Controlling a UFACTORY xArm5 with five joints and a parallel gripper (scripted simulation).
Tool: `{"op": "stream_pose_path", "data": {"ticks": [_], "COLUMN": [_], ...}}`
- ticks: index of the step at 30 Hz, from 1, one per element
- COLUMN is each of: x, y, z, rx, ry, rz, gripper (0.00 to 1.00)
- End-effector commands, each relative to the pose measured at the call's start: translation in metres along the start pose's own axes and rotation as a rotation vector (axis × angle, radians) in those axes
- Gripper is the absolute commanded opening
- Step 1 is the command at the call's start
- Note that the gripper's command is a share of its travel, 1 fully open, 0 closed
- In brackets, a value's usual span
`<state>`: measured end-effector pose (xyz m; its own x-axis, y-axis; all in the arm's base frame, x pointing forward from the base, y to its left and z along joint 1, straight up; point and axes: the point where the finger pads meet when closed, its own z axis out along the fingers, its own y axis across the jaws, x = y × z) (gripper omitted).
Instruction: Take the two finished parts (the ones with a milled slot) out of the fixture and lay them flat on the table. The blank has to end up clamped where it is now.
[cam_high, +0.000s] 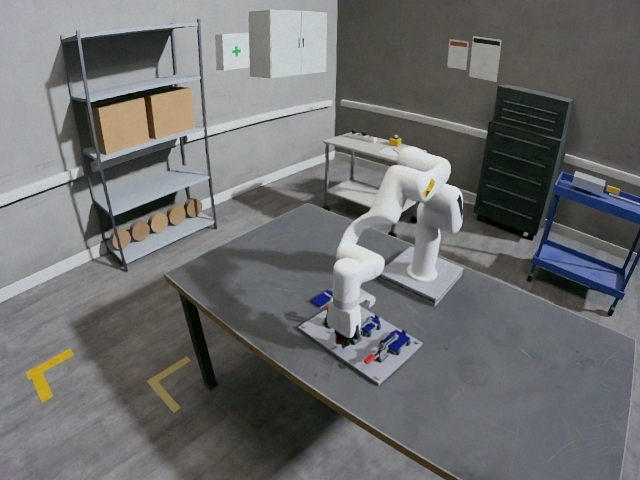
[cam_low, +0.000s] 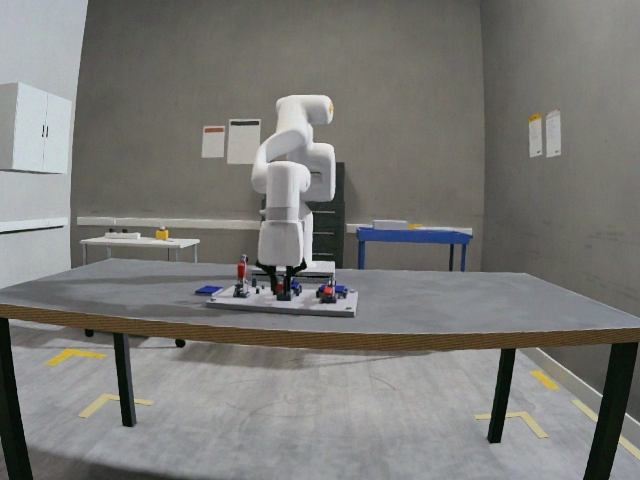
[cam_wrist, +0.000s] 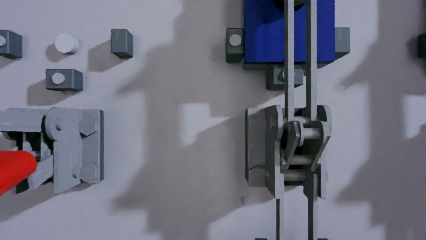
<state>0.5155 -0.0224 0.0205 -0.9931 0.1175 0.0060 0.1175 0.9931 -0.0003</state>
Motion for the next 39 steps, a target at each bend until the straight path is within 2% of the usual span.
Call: {"op": "stream_pose_path", "data": {"ticks": [1,39], "x": [-0.0014,0.0010], "y": [-0.0003,-0.0003], "z": [-0.0017,-0.0078], "rx": [0.000,0.000], "ry": [-0.004,-0.004], "rz": [0.001,0.001], "gripper": [0.00,0.00]}}
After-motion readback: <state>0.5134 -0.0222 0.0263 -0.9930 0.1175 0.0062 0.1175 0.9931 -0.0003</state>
